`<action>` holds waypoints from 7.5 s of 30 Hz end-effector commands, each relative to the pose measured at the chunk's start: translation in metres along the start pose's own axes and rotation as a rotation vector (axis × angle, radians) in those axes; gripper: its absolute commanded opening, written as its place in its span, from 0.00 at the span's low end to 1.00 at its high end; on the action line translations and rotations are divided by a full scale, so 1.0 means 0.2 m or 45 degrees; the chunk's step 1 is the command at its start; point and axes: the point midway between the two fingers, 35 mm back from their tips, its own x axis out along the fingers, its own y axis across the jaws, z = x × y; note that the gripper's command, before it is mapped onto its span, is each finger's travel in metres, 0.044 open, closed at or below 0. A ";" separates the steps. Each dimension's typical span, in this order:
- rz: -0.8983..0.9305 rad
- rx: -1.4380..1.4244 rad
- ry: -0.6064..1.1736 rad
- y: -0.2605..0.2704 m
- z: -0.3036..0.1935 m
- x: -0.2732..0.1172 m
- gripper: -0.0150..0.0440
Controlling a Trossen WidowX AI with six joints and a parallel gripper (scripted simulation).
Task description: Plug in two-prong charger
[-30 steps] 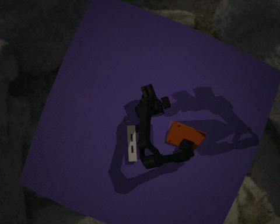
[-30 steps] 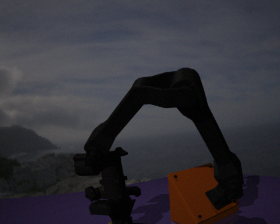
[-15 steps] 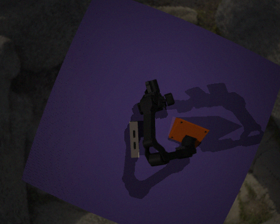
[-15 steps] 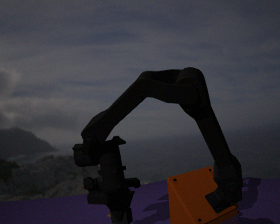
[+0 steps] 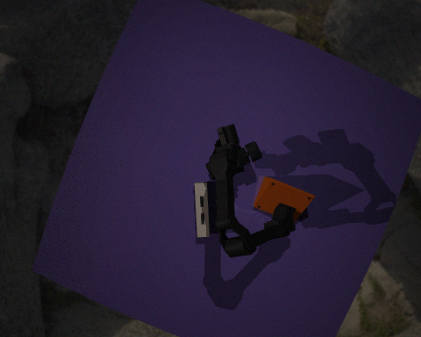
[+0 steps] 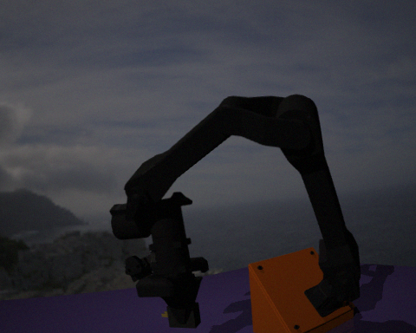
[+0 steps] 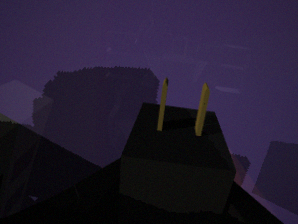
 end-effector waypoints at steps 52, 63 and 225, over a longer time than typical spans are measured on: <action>-0.067 -1.036 -0.010 0.24 -0.43 0.17 0.25; -0.077 -1.246 -0.006 0.25 -0.52 0.22 0.25; -0.084 -1.508 -0.001 0.64 -0.48 0.26 0.25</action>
